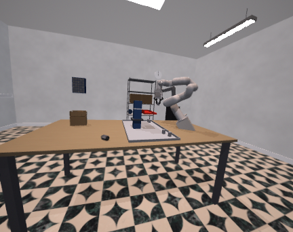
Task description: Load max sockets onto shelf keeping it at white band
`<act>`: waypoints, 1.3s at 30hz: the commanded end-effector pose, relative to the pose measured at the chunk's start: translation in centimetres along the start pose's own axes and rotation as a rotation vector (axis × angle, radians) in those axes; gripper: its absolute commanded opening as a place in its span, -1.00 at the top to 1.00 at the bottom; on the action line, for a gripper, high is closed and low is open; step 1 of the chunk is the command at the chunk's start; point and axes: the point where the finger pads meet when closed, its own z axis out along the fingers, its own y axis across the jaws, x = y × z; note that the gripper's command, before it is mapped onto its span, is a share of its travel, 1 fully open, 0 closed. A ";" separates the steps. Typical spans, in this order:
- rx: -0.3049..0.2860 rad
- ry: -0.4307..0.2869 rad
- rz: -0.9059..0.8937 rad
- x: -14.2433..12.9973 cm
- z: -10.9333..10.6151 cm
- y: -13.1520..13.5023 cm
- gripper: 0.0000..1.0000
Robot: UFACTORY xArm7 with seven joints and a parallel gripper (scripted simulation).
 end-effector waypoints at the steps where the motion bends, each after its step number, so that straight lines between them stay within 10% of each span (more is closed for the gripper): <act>1: -0.003 -0.001 0.000 0.0 -0.1 0.1 1.00; 10: 0.001 0.004 -0.005 2.1 -0.2 0.3 1.00; 25: 0.006 0.005 -0.009 17.9 -0.3 -5.9 1.00; 39: -0.003 -0.002 0.000 20.2 0.0 -8.4 1.00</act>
